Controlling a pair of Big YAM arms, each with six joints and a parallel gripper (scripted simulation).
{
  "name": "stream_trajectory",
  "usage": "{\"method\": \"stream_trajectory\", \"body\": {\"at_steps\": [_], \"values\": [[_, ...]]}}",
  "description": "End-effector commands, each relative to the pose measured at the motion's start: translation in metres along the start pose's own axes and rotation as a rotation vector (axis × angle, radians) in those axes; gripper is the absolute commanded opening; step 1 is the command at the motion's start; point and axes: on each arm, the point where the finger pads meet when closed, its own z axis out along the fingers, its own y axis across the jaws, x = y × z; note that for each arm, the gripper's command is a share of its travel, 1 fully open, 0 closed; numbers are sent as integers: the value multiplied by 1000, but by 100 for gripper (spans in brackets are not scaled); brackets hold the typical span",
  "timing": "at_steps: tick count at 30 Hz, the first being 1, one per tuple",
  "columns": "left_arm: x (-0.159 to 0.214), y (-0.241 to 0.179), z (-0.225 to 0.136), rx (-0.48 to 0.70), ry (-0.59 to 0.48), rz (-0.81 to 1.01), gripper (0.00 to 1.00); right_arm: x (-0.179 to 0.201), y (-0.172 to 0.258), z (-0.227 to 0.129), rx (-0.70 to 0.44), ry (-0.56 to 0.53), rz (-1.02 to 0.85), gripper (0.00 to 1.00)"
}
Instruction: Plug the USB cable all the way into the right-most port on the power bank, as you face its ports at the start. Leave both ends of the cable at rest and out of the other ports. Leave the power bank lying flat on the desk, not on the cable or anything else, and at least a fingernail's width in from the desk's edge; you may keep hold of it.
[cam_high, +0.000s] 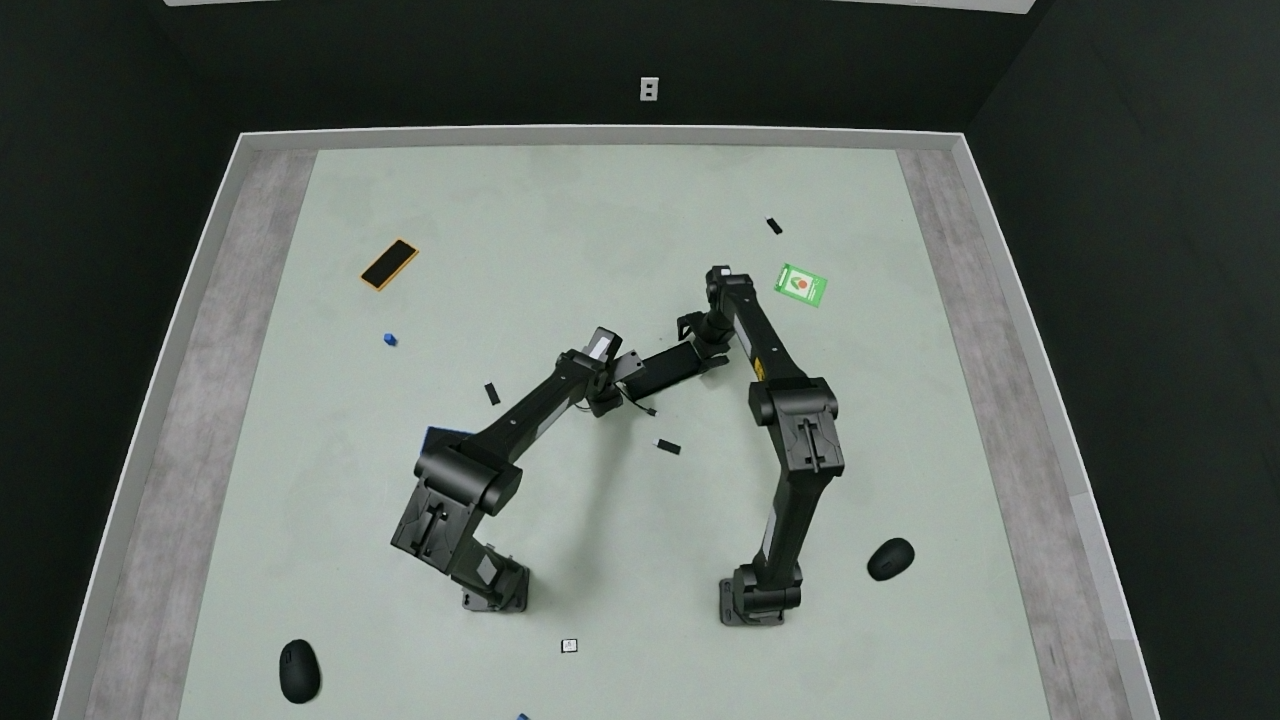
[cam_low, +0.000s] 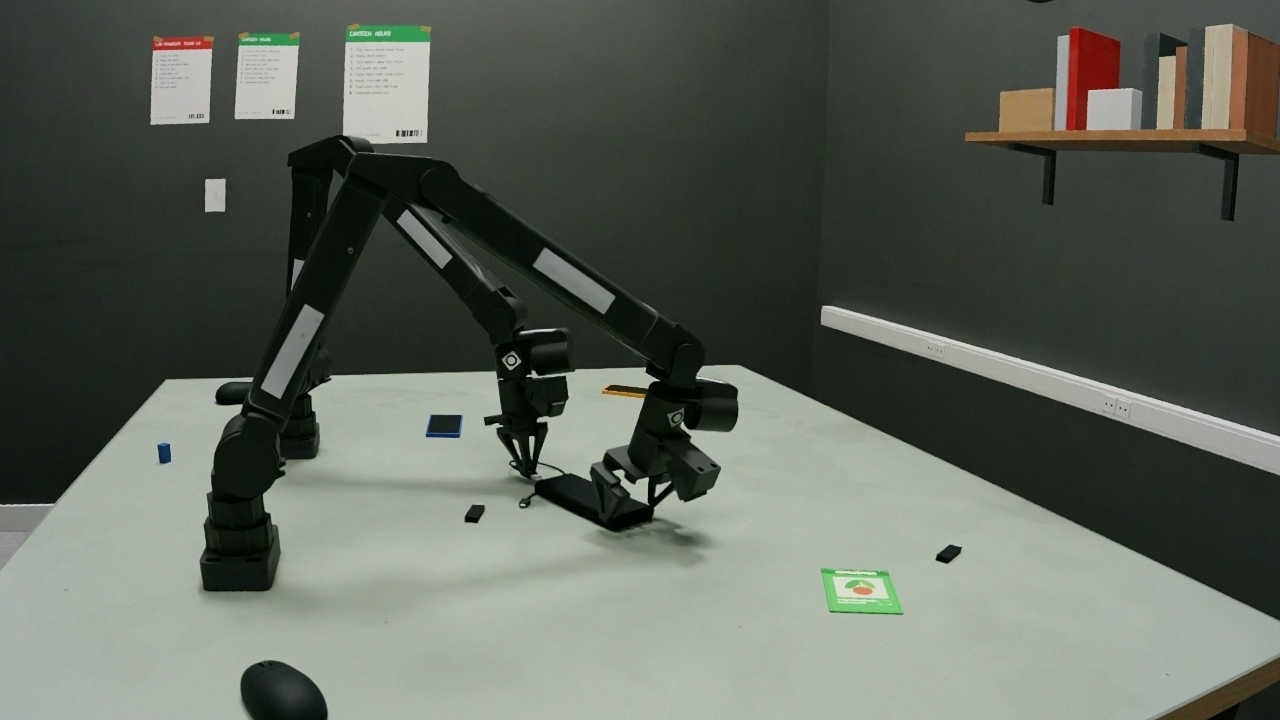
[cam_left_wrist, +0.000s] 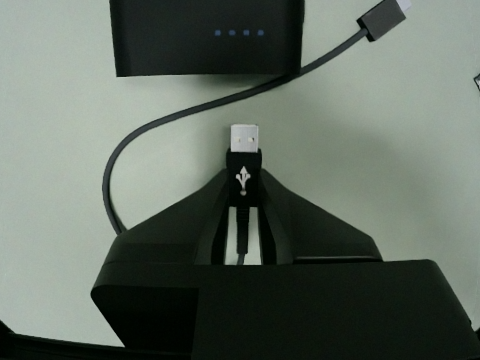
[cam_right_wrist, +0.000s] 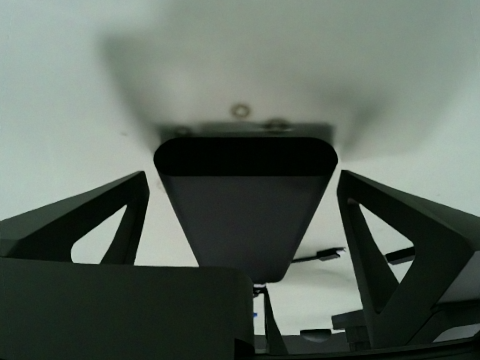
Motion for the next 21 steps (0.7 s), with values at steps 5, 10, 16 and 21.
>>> {"method": "stream_trajectory", "body": {"at_steps": [5,10,16,21], "values": [[0,4,6,-1,0,-17,7,0,2,20,2,3,3,98],[0,4,6,-1,0,-17,7,-2,8,14,-12,-3,-3,83],[0,4,6,-1,0,-17,7,-3,6,15,-8,-1,-2,78],[-26,8,4,-16,-23,-38,7,-3,5,15,-5,-1,-1,79]]}}
